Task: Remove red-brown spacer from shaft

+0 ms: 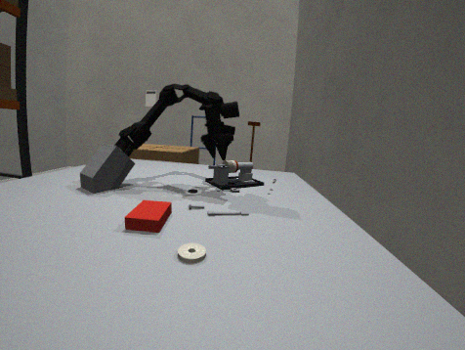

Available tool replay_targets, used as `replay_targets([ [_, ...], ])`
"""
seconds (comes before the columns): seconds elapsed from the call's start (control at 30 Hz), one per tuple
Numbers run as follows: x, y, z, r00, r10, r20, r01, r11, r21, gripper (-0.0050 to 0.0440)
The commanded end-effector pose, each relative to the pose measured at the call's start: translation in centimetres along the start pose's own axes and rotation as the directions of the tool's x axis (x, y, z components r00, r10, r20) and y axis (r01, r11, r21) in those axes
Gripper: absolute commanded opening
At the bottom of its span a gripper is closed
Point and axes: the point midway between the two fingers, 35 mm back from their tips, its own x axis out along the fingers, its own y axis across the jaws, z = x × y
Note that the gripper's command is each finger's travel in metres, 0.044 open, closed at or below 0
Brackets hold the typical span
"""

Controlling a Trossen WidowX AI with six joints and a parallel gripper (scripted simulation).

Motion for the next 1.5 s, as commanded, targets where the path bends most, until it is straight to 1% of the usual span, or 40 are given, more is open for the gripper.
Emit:
replay_targets([
  [0.0, -0.4, 0.0, 0.6, 0.998, -0.028, 0.060, 0.029, 1.000, -0.008, 0.0440],
  [0.03, -0.3, -0.6, 1.1, 0.994, -0.044, 0.101, 0.049, 0.998, -0.040, 0.0440],
  [0.07, 0.2, -0.5, 0.3, 0.993, -0.034, 0.110, 0.034, 0.999, 0.000, 0.0440],
  [0.3, 1.3, -1.1, -0.4, 0.975, -0.036, 0.218, 0.034, 0.999, 0.010, 0.0440],
  [0.5, 1.9, -1.0, -1.1, 0.953, -0.026, 0.301, 0.023, 1.000, 0.013, 0.0440],
  [0.57, 1.9, -1.0, -1.1, 0.953, -0.026, 0.301, 0.023, 1.000, 0.013, 0.0440],
  [0.6, 1.8, -1.1, -0.7, 0.942, -0.028, 0.335, 0.037, 0.999, -0.019, 0.0440],
  [0.63, 2.1, -0.8, -1.6, 0.940, -0.017, 0.340, 0.014, 1.000, 0.011, 0.0440],
  [1.07, 2.4, 1.4, -4.0, 0.881, 0.042, 0.471, -0.040, 0.999, -0.015, 0.0440],
  [1.13, 2.4, 1.4, -4.0, 0.881, 0.042, 0.471, -0.040, 0.999, -0.015, 0.0440],
  [1.17, 2.1, 1.6, -3.8, 0.867, 0.047, 0.495, -0.026, 0.998, -0.049, 0.0440],
  [1.2, 2.3, 2.2, -4.6, 0.866, 0.059, 0.496, -0.051, 0.998, -0.028, 0.0440],
  [1.4, 1.9, 3.5, -5.2, 0.835, 0.089, 0.542, -0.054, 0.995, -0.080, 0.0440],
  [1.47, 1.9, 3.7, -5.4, 0.832, 0.094, 0.546, -0.057, 0.995, -0.084, 0.0440],
])
